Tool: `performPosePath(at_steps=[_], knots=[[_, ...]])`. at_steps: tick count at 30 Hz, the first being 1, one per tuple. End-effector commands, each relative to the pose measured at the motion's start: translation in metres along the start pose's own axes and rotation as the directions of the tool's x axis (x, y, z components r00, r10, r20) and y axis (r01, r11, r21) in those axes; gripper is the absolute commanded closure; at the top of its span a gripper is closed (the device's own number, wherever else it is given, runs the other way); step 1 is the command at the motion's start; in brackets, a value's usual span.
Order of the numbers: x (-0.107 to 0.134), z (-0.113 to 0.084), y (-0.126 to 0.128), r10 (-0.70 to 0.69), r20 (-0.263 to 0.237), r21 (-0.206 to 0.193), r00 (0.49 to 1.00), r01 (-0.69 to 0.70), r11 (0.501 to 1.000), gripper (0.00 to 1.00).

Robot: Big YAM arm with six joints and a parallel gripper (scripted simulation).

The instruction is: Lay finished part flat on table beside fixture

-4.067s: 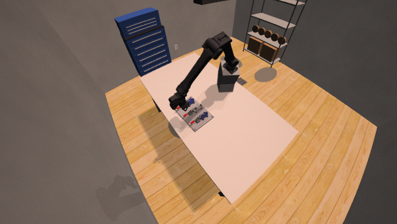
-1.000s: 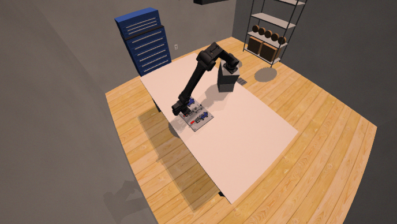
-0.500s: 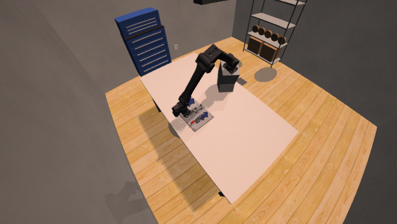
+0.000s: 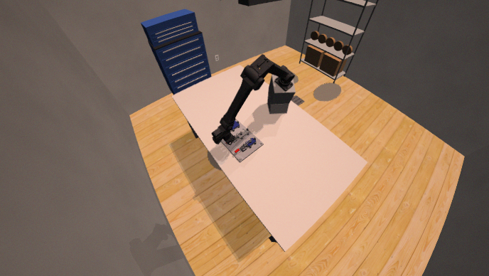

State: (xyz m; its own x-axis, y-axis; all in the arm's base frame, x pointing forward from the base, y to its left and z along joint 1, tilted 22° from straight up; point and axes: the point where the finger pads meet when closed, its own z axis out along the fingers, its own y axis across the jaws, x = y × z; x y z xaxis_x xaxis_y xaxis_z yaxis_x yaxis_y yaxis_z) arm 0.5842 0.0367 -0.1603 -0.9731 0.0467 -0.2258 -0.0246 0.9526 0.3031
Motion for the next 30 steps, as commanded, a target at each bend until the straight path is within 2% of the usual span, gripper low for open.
performPosePath(at_steps=[1,30], knots=[[-0.0218,-0.0069,-0.0057,0.013,0.043,0.003,0.999,-0.013,1.000,0.55],[-0.0198,-0.0048,-0.0106,0.020,0.039,0.004,0.999,-0.020,1.000,0.55]])
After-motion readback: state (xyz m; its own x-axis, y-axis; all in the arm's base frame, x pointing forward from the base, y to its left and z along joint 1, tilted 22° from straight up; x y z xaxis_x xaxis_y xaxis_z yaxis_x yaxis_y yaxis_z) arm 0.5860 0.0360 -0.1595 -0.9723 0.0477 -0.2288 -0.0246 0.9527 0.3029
